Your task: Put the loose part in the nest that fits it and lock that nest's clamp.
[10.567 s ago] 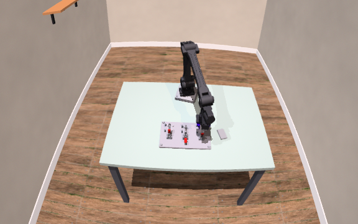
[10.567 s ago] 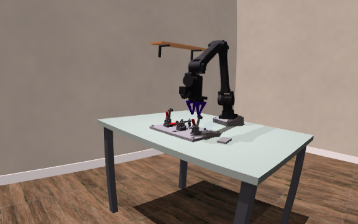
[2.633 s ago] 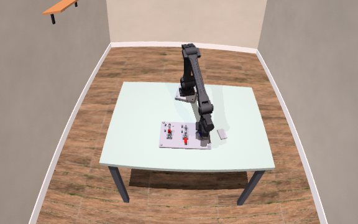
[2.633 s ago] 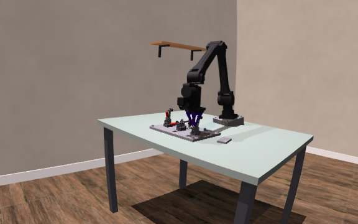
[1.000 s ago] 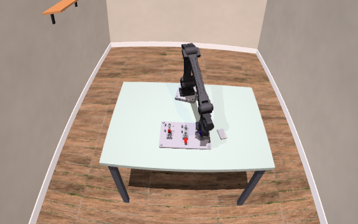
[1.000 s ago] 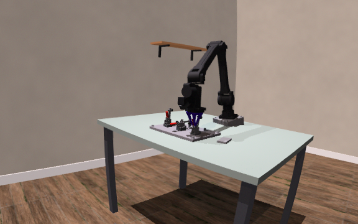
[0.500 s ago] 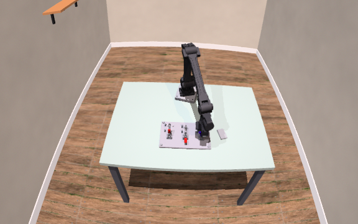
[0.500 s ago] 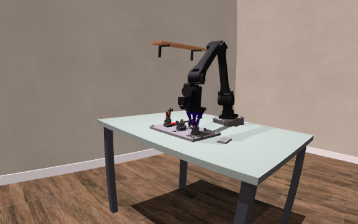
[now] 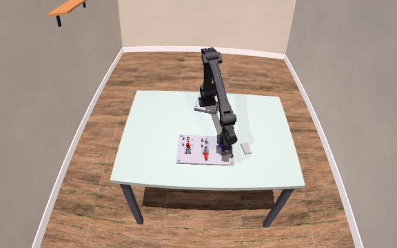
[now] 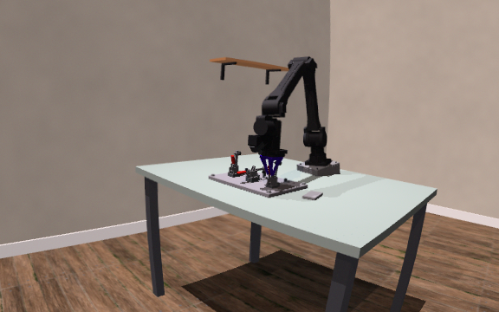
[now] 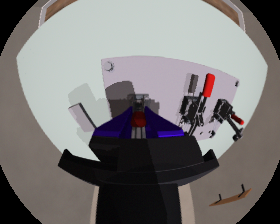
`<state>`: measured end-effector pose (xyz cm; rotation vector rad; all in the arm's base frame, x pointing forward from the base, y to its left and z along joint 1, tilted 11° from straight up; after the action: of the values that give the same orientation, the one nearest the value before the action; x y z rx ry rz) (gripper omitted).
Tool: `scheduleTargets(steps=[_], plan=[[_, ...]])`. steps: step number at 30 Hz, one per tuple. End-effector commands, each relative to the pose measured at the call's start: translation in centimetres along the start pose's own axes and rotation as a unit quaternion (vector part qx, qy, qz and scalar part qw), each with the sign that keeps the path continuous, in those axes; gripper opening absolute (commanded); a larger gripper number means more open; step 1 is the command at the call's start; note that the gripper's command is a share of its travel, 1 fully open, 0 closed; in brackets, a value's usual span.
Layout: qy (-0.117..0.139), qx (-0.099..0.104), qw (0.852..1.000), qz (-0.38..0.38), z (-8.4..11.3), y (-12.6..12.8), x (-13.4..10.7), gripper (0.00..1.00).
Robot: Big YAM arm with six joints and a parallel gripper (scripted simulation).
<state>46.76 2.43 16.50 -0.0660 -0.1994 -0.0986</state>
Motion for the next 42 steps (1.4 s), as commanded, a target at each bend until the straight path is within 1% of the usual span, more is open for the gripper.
scheduleTargets(steps=[1,42], plan=[[0.006,0.001,1.000,0.001,1.05,0.49,-1.48,0.00],[0.006,0.001,1.000,0.001,1.03,0.54,-2.10,0.00]])
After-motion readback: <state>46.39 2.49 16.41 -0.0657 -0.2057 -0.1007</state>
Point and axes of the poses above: the point where the finger pads meet when closed, its own z axis back along the fingers, its own y axis across the jaws, x = y × z, the point moved 6 cm from there along z, back along the fingers, and after that the axes turned 5 degrees about z, right-handed, at the moved point
